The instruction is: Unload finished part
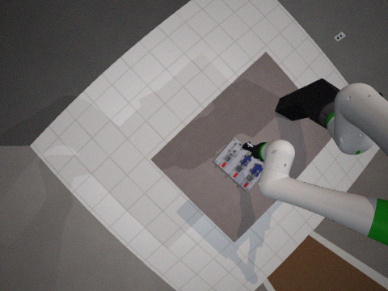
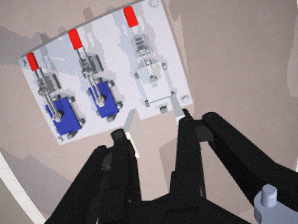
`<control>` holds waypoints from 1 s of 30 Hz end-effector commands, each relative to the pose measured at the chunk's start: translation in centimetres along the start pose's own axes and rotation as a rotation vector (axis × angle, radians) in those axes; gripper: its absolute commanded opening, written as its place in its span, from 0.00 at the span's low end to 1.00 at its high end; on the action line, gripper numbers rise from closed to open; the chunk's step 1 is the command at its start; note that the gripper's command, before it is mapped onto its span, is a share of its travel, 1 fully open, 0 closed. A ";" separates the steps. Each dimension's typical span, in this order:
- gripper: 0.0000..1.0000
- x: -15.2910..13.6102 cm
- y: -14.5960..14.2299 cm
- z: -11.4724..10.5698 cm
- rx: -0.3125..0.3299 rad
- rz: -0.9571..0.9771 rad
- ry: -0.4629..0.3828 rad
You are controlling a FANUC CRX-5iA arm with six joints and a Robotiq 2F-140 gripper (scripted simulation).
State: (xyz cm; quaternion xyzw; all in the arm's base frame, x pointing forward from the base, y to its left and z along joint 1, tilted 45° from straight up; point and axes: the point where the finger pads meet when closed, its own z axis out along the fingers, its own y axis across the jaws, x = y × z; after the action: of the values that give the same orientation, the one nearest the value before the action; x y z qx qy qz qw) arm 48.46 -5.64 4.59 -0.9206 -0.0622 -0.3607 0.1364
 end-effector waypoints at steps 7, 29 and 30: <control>0.28 0.0 0.0 0.0 0.000 0.000 0.000; 0.28 0.0 0.0 0.0 -0.001 -0.001 -0.001; 0.28 0.0 0.0 0.0 -0.001 -0.001 -0.001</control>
State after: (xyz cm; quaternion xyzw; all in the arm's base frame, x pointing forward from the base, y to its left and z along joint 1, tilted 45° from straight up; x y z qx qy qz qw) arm 48.48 -5.63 4.57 -0.9207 -0.0625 -0.3605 0.1361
